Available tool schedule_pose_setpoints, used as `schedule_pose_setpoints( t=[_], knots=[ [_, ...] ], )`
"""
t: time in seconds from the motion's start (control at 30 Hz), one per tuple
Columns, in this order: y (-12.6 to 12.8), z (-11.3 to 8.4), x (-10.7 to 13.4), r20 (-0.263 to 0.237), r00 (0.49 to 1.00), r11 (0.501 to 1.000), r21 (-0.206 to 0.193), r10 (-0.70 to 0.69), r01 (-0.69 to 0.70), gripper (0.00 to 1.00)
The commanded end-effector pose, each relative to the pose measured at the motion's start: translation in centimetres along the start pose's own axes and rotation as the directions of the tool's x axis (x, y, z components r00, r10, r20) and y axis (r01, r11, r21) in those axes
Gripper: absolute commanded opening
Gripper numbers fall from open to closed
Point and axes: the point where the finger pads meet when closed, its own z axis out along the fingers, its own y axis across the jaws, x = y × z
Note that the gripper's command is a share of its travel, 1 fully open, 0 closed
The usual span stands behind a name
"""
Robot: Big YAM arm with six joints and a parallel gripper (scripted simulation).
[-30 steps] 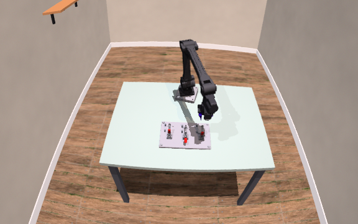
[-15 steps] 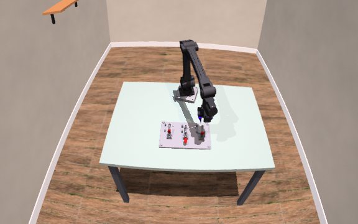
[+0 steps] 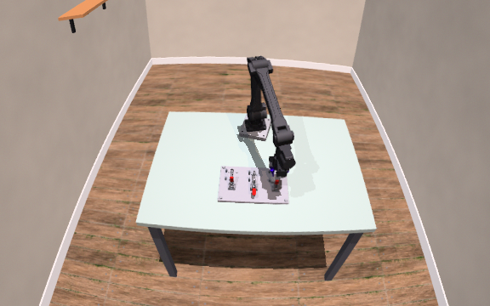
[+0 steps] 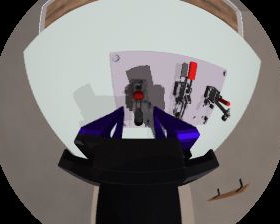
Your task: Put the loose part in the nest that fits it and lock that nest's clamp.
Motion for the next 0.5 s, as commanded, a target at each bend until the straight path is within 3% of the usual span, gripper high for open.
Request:
schedule_pose_setpoints(
  t=[0.0, 0.27, 0.47],
  knots=[
    [-0.4, 1.1, -0.7, 0.009, 1.0, 1.0, -0.004, 0.006, -0.006, 0.45],
    [-0.4, 2.7, -0.7, 0.009, 1.0, 1.0, -0.004, 0.006, -0.006, 0.45],
    [-0.3, 2.1, -1.1, 0.025, 1.0, 1.0, -0.009, 0.007, -0.007, 0.45]
  ],
)
